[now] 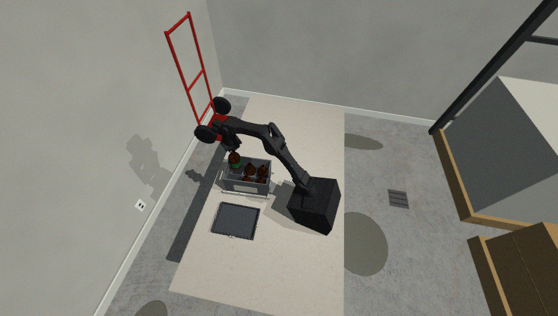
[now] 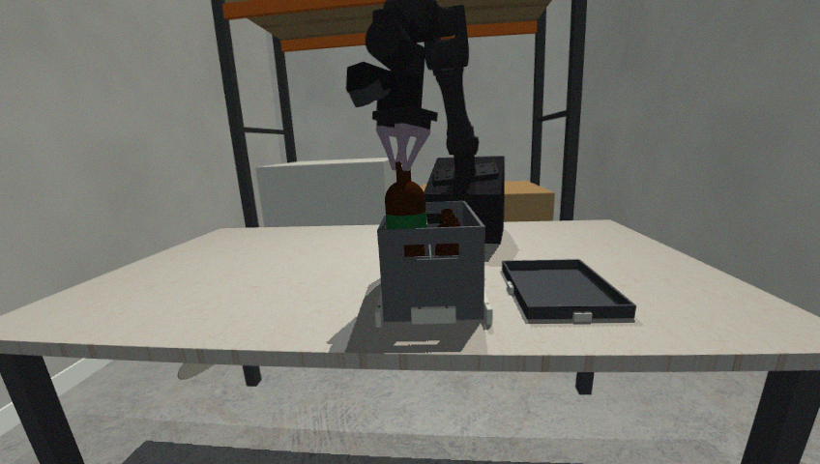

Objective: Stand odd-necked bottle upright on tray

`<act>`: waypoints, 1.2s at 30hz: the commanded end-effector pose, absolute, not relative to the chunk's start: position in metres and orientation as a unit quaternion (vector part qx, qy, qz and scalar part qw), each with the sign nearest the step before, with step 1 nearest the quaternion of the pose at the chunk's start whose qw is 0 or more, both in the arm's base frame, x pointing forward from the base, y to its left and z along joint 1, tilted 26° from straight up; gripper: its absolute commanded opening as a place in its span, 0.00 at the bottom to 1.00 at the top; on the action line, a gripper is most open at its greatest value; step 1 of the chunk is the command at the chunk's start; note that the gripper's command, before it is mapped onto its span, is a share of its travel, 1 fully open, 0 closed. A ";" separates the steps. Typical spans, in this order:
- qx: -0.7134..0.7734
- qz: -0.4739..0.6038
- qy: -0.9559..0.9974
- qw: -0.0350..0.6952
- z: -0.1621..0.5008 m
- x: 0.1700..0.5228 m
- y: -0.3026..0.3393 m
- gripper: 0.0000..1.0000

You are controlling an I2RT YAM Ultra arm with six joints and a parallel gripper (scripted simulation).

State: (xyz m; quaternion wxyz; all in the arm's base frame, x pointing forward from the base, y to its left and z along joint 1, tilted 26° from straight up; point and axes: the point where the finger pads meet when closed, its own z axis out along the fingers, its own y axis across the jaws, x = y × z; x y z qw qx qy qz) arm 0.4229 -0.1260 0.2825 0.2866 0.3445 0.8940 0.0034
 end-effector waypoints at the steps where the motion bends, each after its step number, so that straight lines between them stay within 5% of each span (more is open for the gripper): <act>1: 0.344 0.002 0.881 0.324 0.314 0.418 -0.132 0.00; 36: 0.345 0.002 0.883 0.320 0.315 0.414 -0.131 0.00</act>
